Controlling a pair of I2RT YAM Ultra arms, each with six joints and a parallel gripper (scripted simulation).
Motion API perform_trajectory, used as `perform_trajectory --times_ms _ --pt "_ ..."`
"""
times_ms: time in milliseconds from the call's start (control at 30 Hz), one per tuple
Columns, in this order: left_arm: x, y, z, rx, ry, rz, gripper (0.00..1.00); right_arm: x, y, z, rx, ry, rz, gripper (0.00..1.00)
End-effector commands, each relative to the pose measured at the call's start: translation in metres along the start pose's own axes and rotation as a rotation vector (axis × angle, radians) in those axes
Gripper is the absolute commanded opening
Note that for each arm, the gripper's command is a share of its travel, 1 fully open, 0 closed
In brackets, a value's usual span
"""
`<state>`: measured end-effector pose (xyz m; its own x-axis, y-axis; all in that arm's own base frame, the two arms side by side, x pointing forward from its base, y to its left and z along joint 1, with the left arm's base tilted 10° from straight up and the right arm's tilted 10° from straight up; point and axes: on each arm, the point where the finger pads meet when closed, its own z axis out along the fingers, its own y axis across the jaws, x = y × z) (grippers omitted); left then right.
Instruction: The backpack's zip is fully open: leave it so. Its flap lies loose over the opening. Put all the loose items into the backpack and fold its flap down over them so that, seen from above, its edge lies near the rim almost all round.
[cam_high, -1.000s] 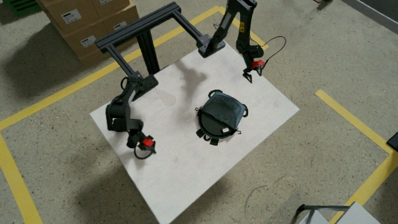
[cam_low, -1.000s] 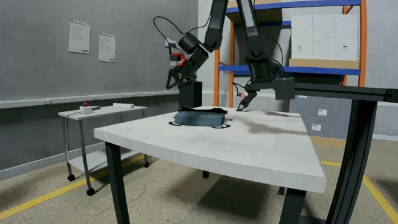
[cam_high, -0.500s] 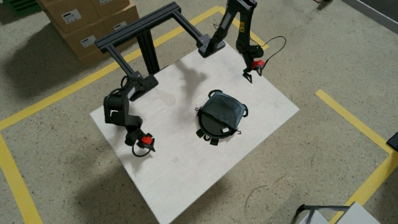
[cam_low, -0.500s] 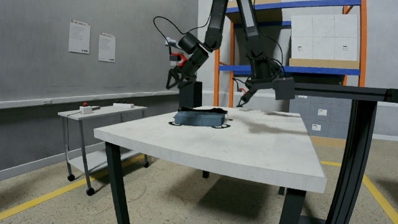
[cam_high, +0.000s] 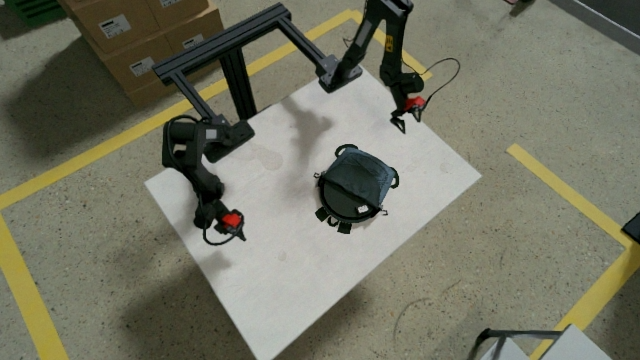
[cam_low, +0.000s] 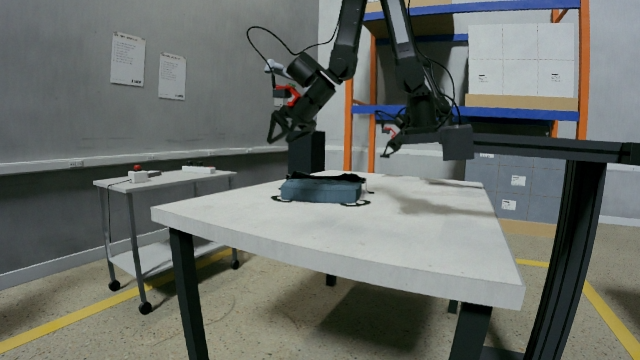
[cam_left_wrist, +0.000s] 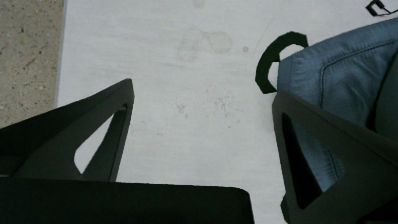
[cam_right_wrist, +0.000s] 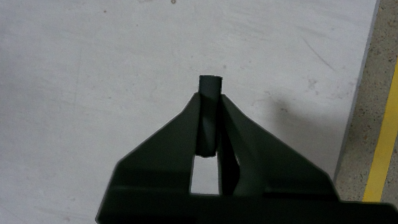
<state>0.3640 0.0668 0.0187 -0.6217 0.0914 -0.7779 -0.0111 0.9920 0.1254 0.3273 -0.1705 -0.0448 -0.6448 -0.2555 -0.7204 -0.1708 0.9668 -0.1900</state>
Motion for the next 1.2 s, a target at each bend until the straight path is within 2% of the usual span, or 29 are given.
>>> perform_trajectory --times_ms 0,167,367,433,533,600,1100,1167 --pt "-0.005 0.000 0.000 0.000 -0.014 0.004 0.90 -0.004 0.014 -0.013 -0.049 0.020 0.025 0.07" --pt "-0.005 0.000 0.000 0.000 -0.014 0.004 0.90 -0.004 0.016 -0.014 -0.050 0.020 0.023 0.07" --pt "-0.005 0.000 0.000 0.000 -0.014 0.004 0.90 -0.025 0.069 0.002 -0.180 0.022 -0.144 0.07" --pt "-0.005 0.000 0.000 0.000 -0.014 0.004 0.90 -0.047 0.073 0.012 -0.196 -0.006 -0.214 0.07" --pt "-0.005 0.000 0.000 0.000 -0.014 0.004 0.90 -0.047 0.106 0.025 -0.282 0.018 -0.277 0.07" --pt "-0.005 0.000 0.000 0.000 -0.014 0.004 0.90 -0.047 0.106 0.025 -0.282 0.018 -0.277 0.07" --pt "-0.005 0.000 0.000 0.000 -0.014 0.004 0.90 -0.104 0.244 0.064 -0.625 -0.007 -0.664 0.07" --pt "-0.005 0.000 0.000 0.000 -0.014 0.004 0.90 -0.104 0.244 0.064 -0.625 -0.007 -0.664 0.07"
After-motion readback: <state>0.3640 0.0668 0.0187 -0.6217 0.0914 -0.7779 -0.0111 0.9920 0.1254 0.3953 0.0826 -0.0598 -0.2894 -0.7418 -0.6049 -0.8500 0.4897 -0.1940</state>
